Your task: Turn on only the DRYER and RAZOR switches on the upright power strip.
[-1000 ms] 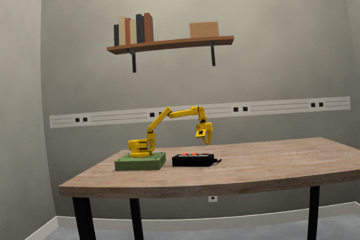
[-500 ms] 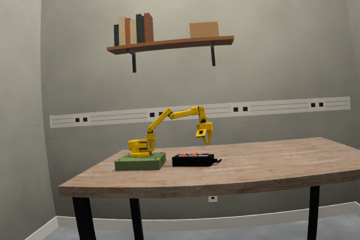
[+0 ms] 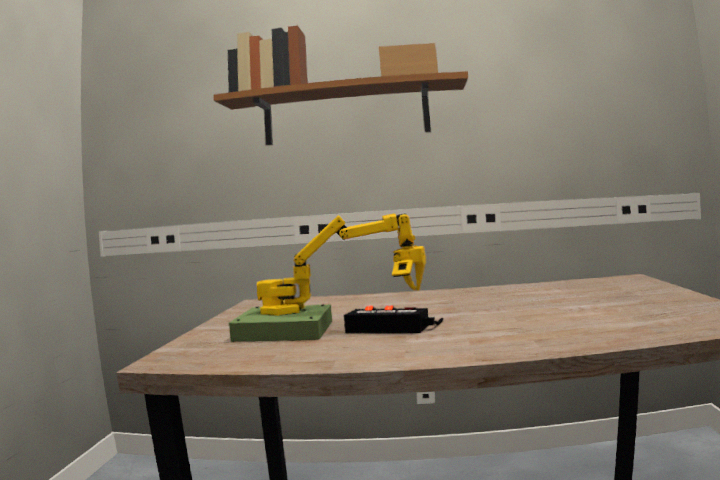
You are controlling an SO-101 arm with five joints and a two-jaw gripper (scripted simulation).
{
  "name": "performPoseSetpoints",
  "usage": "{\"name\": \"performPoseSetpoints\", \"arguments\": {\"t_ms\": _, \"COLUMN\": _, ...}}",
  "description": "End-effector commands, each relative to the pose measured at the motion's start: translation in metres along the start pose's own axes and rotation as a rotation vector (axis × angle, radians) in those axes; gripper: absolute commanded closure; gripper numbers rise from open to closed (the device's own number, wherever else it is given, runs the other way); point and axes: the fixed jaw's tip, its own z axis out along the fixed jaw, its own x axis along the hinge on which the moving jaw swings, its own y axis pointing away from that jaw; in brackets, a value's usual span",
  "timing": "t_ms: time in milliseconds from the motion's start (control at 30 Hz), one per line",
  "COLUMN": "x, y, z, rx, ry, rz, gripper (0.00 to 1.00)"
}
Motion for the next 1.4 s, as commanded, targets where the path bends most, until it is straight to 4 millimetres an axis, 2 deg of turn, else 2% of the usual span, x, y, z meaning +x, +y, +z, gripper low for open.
{"name": "performPoseSetpoints", "arguments": {"t_ms": 0, "x": 0.001, "y": -0.003, "z": 0.005, "rx": 0.023, "ry": -0.007, "rz": -0.018, "gripper": 1.00}}
{"name": "performPoseSetpoints", "arguments": {"t_ms": 300, "x": -0.006, "y": -0.002, "z": 0.005, "rx": 0.027, "ry": -0.011, "rz": 0.007, "gripper": 1.00}}
{"name": "performPoseSetpoints", "arguments": {"t_ms": 567, "x": -0.040, "y": 0.003, "z": 0.008, "rx": 0.048, "ry": -0.027, "rz": 0.125, "gripper": 1.00}}
{"name": "performPoseSetpoints", "arguments": {"t_ms": 633, "x": -0.040, "y": 0.003, "z": 0.008, "rx": 0.048, "ry": -0.027, "rz": 0.125, "gripper": 1.00}}
{"name": "performPoseSetpoints", "arguments": {"t_ms": 933, "x": -0.076, "y": 0.002, "z": 0.010, "rx": 0.071, "ry": -0.040, "rz": 0.252, "gripper": 1.00}}
{"name": "performPoseSetpoints", "arguments": {"t_ms": 1367, "x": -0.081, "y": 0.002, "z": 0.009, "rx": 0.074, "ry": -0.042, "rz": 0.271, "gripper": 1.00}}
